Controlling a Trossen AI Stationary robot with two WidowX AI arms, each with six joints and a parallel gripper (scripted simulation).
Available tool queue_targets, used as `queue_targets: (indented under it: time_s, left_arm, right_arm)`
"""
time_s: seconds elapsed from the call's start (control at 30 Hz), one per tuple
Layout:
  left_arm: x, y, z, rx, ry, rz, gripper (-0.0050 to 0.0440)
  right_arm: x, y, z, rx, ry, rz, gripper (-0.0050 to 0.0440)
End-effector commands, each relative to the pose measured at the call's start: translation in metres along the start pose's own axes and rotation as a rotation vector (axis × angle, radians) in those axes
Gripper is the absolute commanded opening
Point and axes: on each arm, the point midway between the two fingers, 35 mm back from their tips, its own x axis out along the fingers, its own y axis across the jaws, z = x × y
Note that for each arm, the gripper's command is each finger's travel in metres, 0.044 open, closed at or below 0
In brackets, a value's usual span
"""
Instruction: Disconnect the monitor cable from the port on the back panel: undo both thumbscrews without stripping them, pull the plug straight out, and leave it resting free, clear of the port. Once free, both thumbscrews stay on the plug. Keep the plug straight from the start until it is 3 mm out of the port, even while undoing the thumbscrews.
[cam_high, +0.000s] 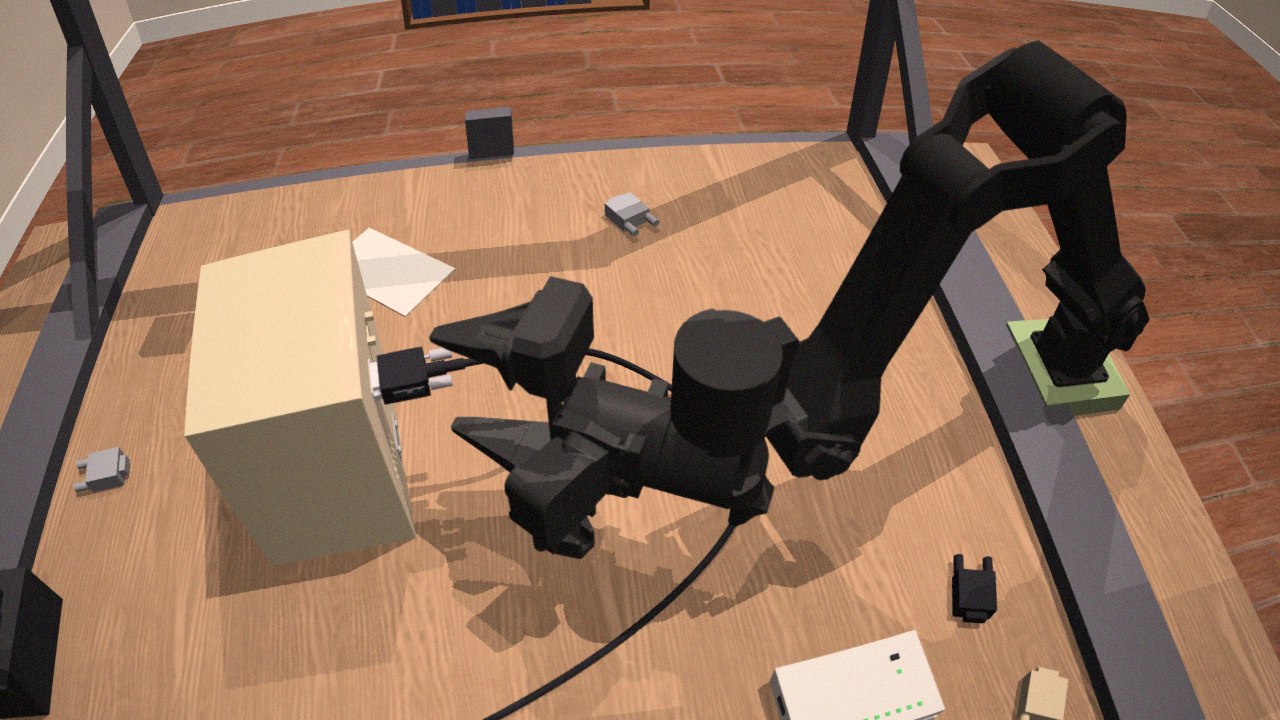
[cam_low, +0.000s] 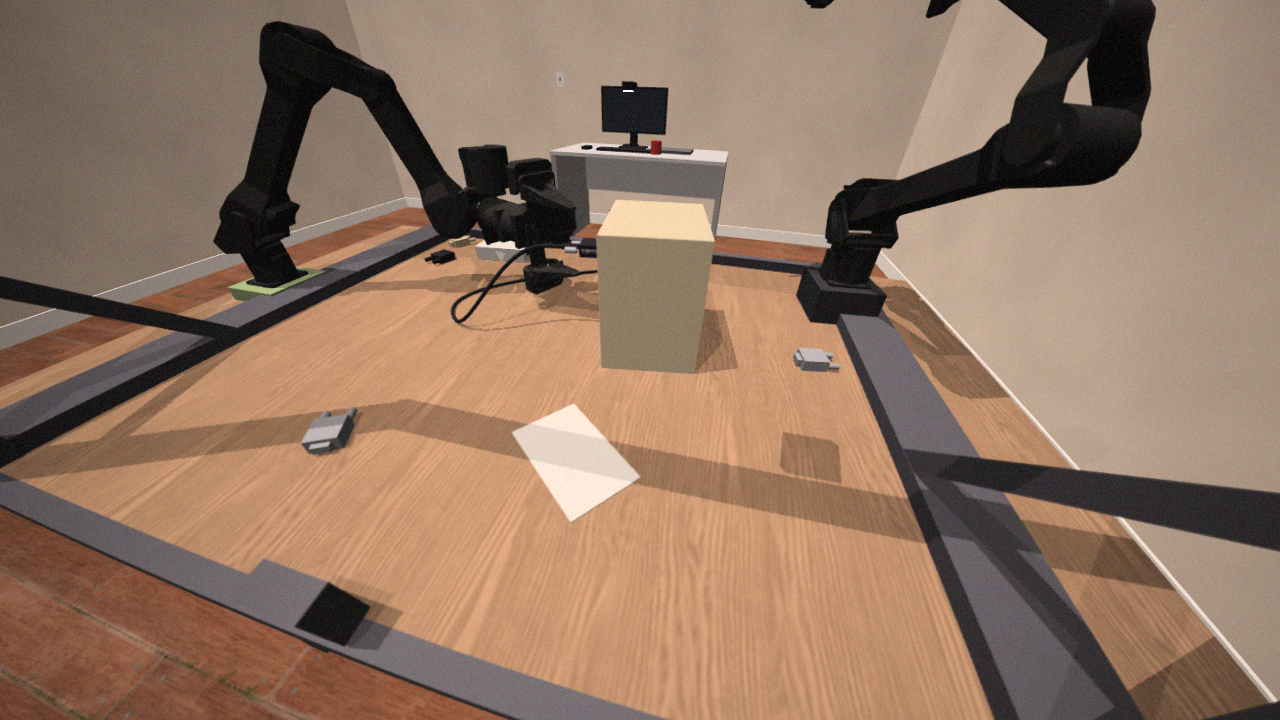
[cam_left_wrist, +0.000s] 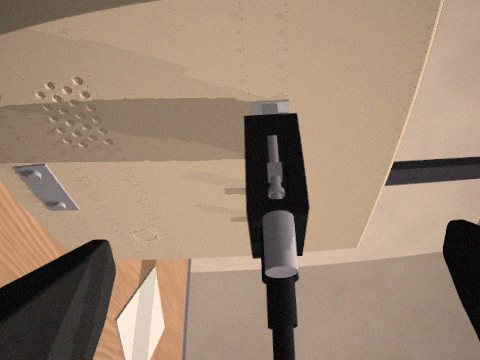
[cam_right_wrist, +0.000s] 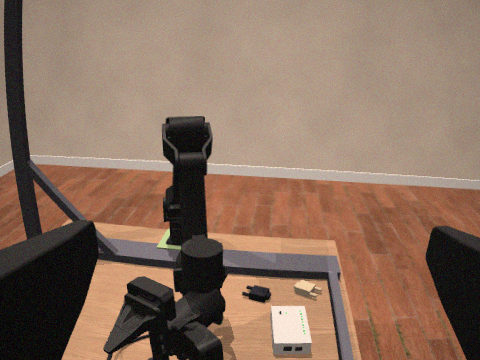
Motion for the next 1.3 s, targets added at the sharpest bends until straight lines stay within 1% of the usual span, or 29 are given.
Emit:
queue_targets:
  time_s: [0.0, 0.1, 0.2, 0.43, 0.53, 0.6, 0.7, 0.77, 0.93, 1.1, 1.17, 1.27]
  left_arm:
    - [0.001, -0.011, 0.001, 0.013, 0.0, -0.018, 0.044]
    - [0.001, -0.011, 0.002, 0.026, -0.003, -0.011, 0.044]
    - [0.004, -0.014, 0.003, 0.089, -0.018, 0.023, 0.044]
    - [0.008, -0.025, 0.005, 0.344, -0.042, 0.168, 0.044]
    - [0.007, -0.024, 0.003, 0.411, -0.031, 0.236, 0.044]
    - [0.007, -0.024, 0.003, 0.411, -0.031, 0.236, 0.044]
    - [0.004, -0.023, 0.0, 0.473, -0.014, 0.301, 0.044]
    - [0.003, -0.023, -0.001, 0.496, -0.008, 0.319, 0.044]
    - [0.003, -0.023, -0.001, 0.499, -0.007, 0.321, 0.044]
    - [0.003, -0.023, -0.001, 0.499, -0.007, 0.321, 0.032]
    - [0.003, -0.023, -0.001, 0.499, -0.007, 0.321, 0.032]
    - [0.003, -0.023, -0.001, 0.499, -0.007, 0.321, 0.0248]
  right_arm:
    - [0.0, 0.001, 0.003, -0.005, -0.001, 0.002, 0.044]
    - [0.0, 0.001, 0.003, -0.005, -0.001, 0.002, 0.044]
    - [0.0, 0.001, 0.003, -0.005, -0.001, 0.002, 0.044]
    - [0.0, 0.001, 0.003, -0.005, -0.001, 0.002, 0.044]
    - [0.0, 0.001, 0.003, -0.005, -0.001, 0.002, 0.044]
    - [0.0, 0.001, 0.003, -0.005, -0.001, 0.002, 0.044]
    - [0.0, 0.001, 0.003, -0.005, -0.001, 0.002, 0.044]
    - [0.0, 0.001, 0.003, -0.005, -0.001, 0.002, 0.044]
    - [0.0, 0.001, 0.003, -0.005, -0.001, 0.002, 0.044]
    - [0.0, 0.001, 0.003, -0.005, -0.001, 0.002, 0.044]
    - [0.0, 0.001, 0.003, -0.005, -0.001, 0.002, 0.044]
    - [0.0, 0.001, 0.003, -0.005, -0.001, 0.002, 0.044]
